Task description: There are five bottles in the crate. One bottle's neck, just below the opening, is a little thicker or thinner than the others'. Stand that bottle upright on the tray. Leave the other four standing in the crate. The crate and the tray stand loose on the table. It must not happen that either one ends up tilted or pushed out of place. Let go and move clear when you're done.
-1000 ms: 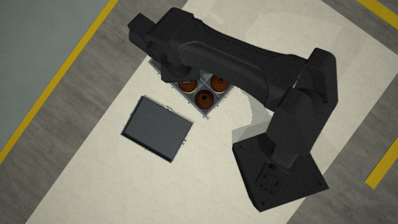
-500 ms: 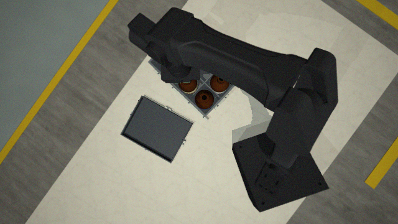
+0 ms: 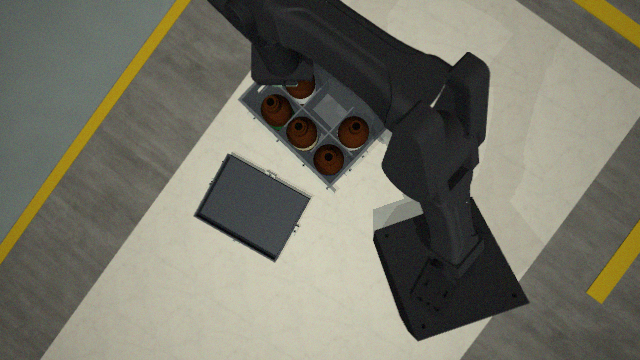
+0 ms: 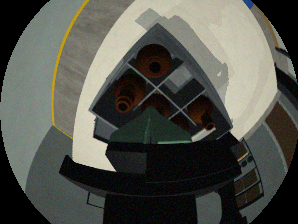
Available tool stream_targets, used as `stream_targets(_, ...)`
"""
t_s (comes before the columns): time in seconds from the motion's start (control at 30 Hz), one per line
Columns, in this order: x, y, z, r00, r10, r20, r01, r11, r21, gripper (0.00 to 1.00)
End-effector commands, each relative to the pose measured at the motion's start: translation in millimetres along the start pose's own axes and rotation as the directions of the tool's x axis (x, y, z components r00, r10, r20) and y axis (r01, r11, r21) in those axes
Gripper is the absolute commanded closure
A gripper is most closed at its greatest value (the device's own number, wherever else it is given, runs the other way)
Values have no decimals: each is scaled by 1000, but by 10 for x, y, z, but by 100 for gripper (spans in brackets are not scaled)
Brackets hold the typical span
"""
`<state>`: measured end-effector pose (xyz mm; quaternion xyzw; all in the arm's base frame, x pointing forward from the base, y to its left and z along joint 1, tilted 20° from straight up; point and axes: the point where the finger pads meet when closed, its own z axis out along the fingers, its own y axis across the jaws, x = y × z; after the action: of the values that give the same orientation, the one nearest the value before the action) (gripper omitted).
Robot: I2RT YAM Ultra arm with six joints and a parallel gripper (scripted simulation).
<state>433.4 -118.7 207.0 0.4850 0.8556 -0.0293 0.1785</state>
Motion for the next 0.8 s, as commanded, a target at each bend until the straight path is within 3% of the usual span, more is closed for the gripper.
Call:
stream_targets(0.0,-243,-35,-166,999,-32,-7,32,999,-2,100)
stream_targets(0.23,-427,-85,-138,999,-33,-6,33,999,-2,100)
stream_targets(0.77,-383,-18,-147,999,-51,-8,51,999,-9,100)
